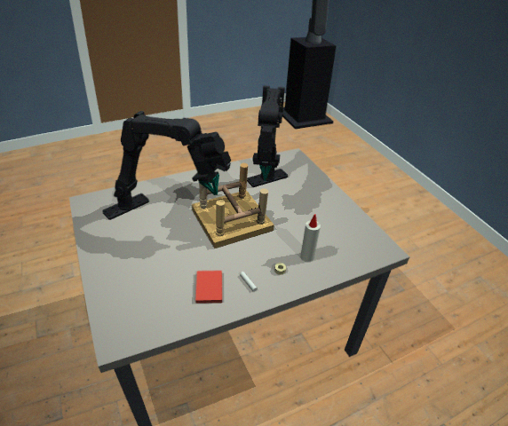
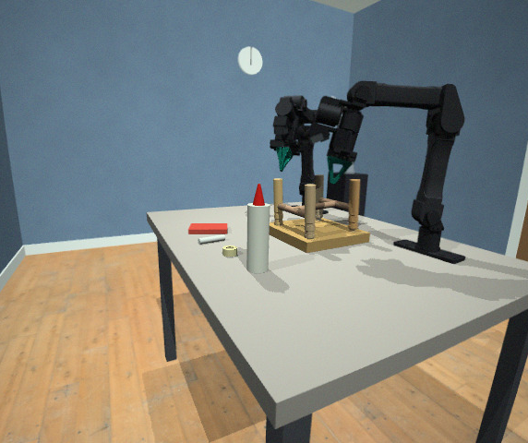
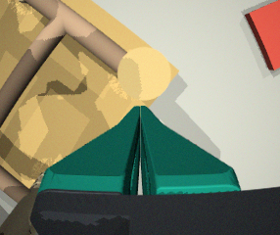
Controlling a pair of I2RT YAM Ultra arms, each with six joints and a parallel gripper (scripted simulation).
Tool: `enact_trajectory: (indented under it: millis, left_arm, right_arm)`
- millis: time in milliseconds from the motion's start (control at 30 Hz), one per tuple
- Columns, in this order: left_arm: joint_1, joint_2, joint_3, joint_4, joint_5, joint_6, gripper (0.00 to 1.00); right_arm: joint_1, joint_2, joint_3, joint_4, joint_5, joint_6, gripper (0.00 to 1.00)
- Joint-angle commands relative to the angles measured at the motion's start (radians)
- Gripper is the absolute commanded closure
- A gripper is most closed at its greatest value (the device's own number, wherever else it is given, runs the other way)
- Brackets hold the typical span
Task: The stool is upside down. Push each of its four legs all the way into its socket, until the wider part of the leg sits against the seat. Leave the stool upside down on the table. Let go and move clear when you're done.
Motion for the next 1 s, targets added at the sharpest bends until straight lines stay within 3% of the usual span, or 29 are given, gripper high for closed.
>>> enact_trajectory:
  millis: [0, 100, 367, 533, 867, 967]
  left_arm:
    - [0.001, -0.019, 0.034, 0.011, -0.004, -0.004, 1.00]
    - [0.001, -0.019, 0.034, 0.011, -0.004, -0.004, 1.00]
    - [0.001, -0.019, 0.034, 0.011, -0.004, -0.004, 1.00]
    - [0.001, -0.019, 0.034, 0.011, -0.004, -0.004, 1.00]
    - [0.001, -0.019, 0.034, 0.011, -0.004, -0.004, 1.00]
    - [-0.030, -0.048, -0.022, -0.023, 0.013, 0.006, 1.00]
  right_arm:
    - [0.016, -0.034, 0.082, -0.088, 0.008, 0.008, 1.00]
    - [0.006, 0.005, 0.138, -0.142, 0.009, 0.010, 1.00]
    - [-0.010, -0.047, 0.053, -0.049, 0.003, 0.005, 1.00]
    - [-0.011, -0.019, 0.114, -0.081, 0.003, 0.005, 1.00]
    - [-0.012, -0.025, 0.116, -0.081, 0.003, 0.005, 1.00]
    - [0.032, -0.056, 0.042, -0.089, -0.012, -0.003, 1.00]
